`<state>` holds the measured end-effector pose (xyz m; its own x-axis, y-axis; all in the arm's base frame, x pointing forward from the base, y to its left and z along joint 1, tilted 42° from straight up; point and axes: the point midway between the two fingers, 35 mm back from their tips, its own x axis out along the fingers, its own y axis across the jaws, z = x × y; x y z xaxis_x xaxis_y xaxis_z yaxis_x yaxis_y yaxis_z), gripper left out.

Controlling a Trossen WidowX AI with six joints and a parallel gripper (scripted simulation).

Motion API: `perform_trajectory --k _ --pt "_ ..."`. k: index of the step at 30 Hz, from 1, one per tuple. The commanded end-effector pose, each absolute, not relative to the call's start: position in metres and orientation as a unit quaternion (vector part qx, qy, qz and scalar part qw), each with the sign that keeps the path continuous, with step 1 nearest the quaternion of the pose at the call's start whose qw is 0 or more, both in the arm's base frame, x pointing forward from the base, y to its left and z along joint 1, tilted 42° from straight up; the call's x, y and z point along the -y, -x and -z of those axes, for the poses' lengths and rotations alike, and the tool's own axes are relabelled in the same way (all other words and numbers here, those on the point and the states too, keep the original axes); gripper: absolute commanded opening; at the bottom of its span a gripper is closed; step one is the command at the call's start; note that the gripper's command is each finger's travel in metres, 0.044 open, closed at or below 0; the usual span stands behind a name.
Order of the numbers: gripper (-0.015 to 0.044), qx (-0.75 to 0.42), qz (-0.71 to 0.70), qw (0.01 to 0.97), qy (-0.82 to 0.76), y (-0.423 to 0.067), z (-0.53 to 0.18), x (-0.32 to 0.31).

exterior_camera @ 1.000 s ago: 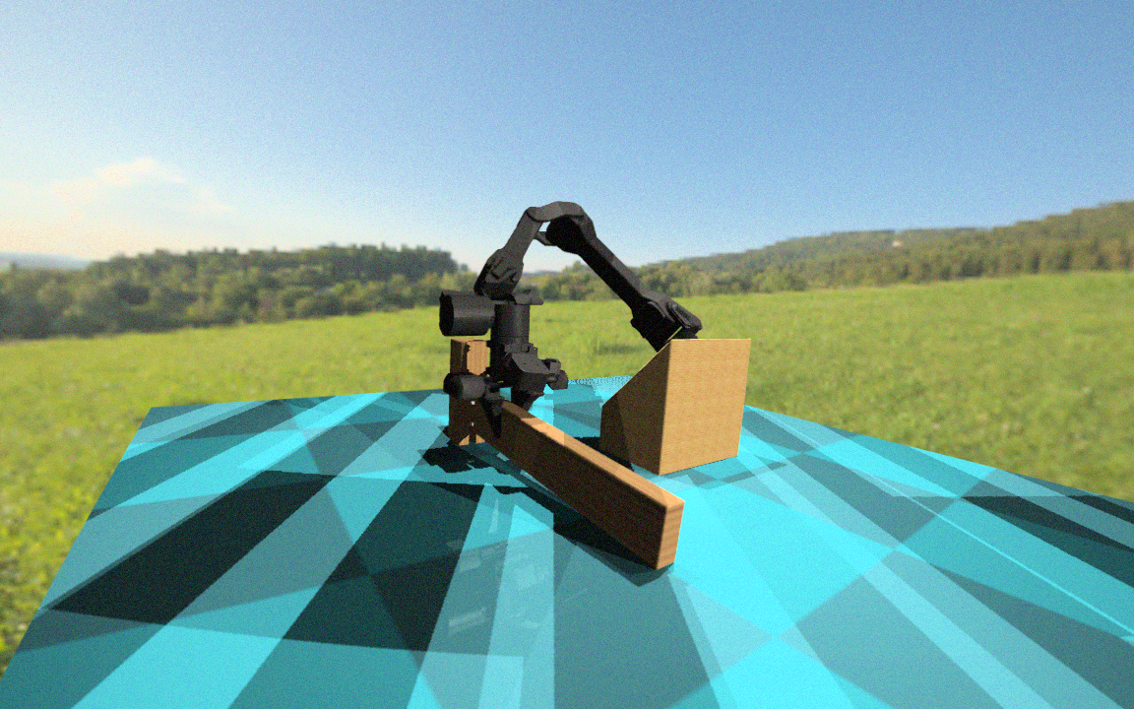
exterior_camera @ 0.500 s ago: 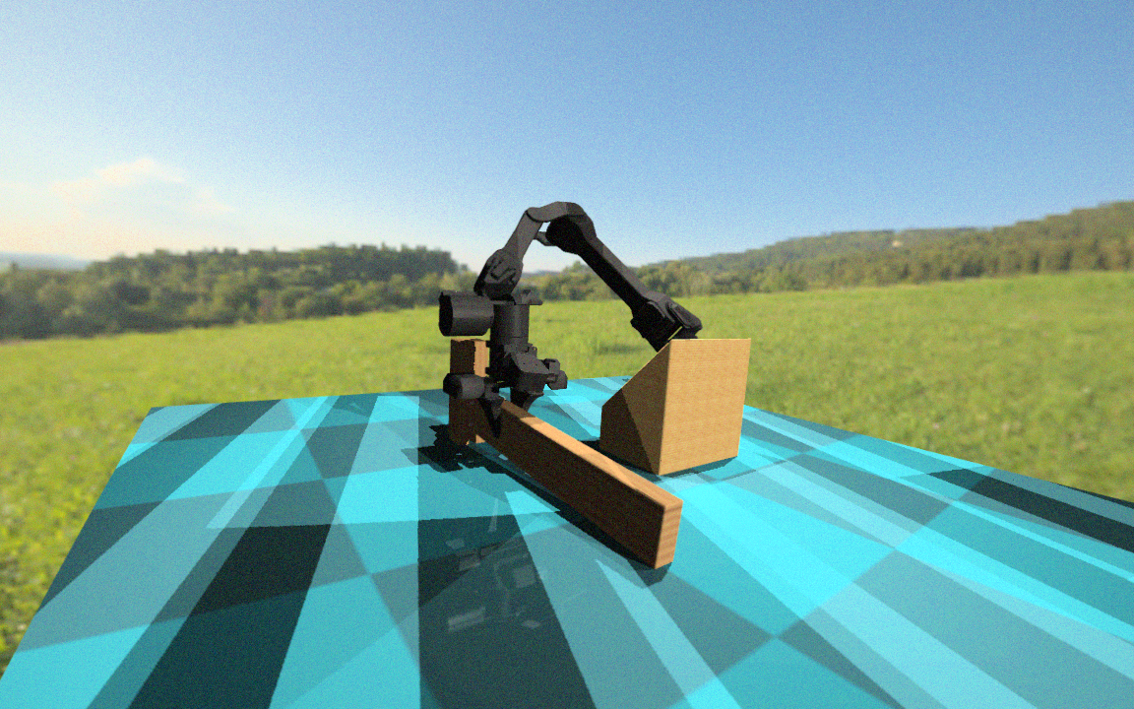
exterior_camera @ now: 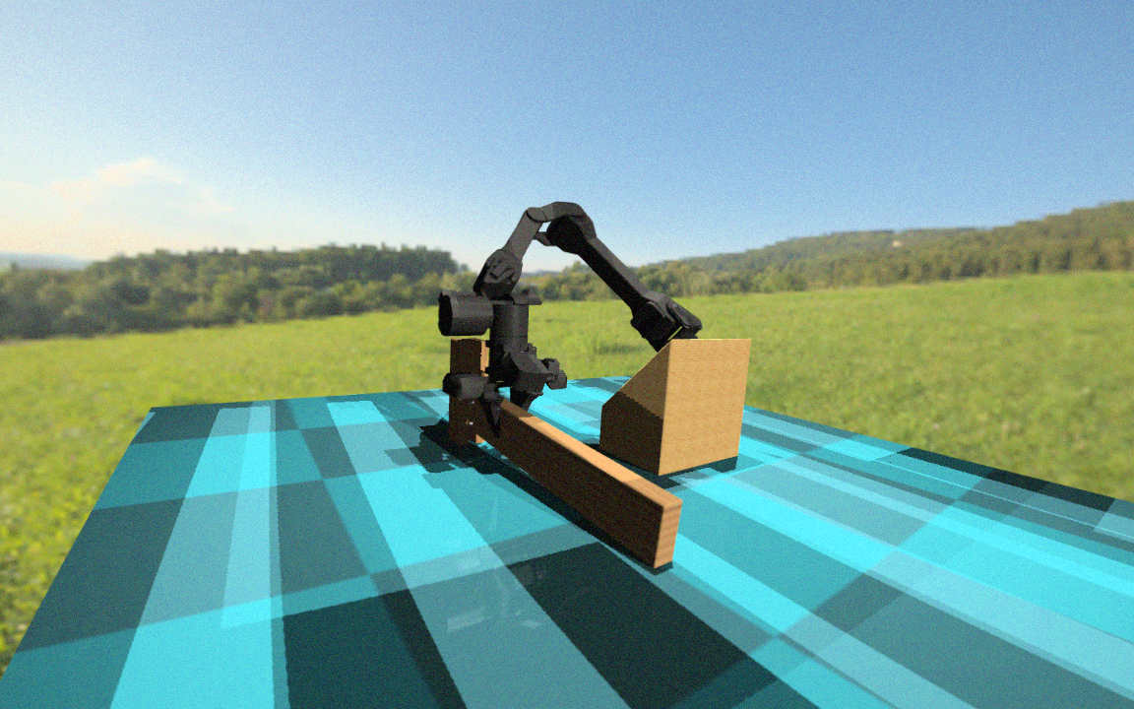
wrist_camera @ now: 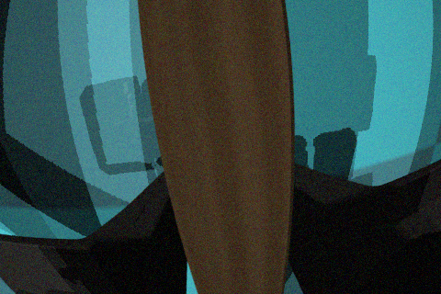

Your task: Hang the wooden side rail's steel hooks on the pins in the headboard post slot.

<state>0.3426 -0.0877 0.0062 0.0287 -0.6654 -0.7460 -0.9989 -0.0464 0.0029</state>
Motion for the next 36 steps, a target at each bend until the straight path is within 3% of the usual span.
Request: perform_trajectory --k 1,36 --pt "0.0000 -0.628 -0.294 0.283 0.663 -0.3457 -0.0110 0.0876" --pt "0.0000 -0.628 -0.294 0.283 0.663 -0.3452 -0.0130 0.0911"
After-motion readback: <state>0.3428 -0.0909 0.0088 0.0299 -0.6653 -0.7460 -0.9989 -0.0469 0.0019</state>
